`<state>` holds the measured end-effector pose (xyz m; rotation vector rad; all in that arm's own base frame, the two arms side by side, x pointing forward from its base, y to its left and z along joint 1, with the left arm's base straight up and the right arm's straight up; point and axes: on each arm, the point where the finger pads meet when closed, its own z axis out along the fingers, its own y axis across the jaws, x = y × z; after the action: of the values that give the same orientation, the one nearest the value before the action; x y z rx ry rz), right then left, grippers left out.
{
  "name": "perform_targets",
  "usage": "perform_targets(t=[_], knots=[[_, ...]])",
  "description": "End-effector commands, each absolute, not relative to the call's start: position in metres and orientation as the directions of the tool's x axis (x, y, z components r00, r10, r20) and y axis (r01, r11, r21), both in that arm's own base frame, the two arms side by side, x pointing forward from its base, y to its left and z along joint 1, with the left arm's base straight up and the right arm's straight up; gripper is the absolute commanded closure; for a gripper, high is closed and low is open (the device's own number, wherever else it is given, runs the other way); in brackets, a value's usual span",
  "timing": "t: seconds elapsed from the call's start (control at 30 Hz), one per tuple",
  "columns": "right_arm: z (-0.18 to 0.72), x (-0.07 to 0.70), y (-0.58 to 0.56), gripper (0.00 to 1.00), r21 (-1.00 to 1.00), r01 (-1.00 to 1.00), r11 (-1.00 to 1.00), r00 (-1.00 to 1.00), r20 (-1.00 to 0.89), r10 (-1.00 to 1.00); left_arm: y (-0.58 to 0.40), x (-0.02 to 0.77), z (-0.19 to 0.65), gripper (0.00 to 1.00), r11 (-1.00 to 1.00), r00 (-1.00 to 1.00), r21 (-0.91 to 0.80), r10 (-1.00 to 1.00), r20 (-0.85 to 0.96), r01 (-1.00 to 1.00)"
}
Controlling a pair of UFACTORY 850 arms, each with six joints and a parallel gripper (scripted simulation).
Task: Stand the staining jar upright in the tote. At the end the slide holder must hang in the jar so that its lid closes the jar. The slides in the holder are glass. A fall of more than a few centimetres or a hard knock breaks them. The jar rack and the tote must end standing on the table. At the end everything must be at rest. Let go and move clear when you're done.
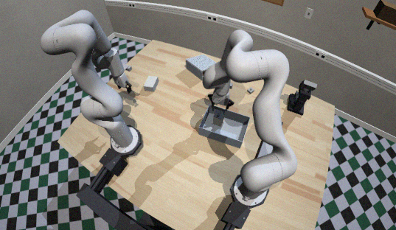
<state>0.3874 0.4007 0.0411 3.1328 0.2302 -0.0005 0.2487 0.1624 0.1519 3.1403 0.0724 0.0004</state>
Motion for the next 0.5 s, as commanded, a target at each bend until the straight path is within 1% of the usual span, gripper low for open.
perform_targets(t=[0.0,0.03,0.13,0.47], knots=[[0.042,0.388,0.402,0.00,-0.001,0.146,-0.989,0.989,0.002,0.146,0.163,0.249,0.152,0.00,-0.999,0.999,0.000,0.046,0.001,0.046],[0.042,0.388,0.402,0.00,-0.001,0.146,-0.989,0.989,0.002,0.146,0.163,0.249,0.152,0.00,-0.999,0.999,0.000,0.046,0.001,0.046],[0.048,0.384,0.388,0.00,-0.001,0.047,-0.999,0.999,0.001,0.047,0.163,0.249,0.152,0.00,-0.999,0.999,0.000,0.046,0.001,0.046],[0.063,0.371,0.353,0.00,-0.001,0.046,-0.999,0.999,0.001,0.046,0.163,0.249,0.152,0.00,-0.999,0.999,0.000,0.046,0.001,0.046]])
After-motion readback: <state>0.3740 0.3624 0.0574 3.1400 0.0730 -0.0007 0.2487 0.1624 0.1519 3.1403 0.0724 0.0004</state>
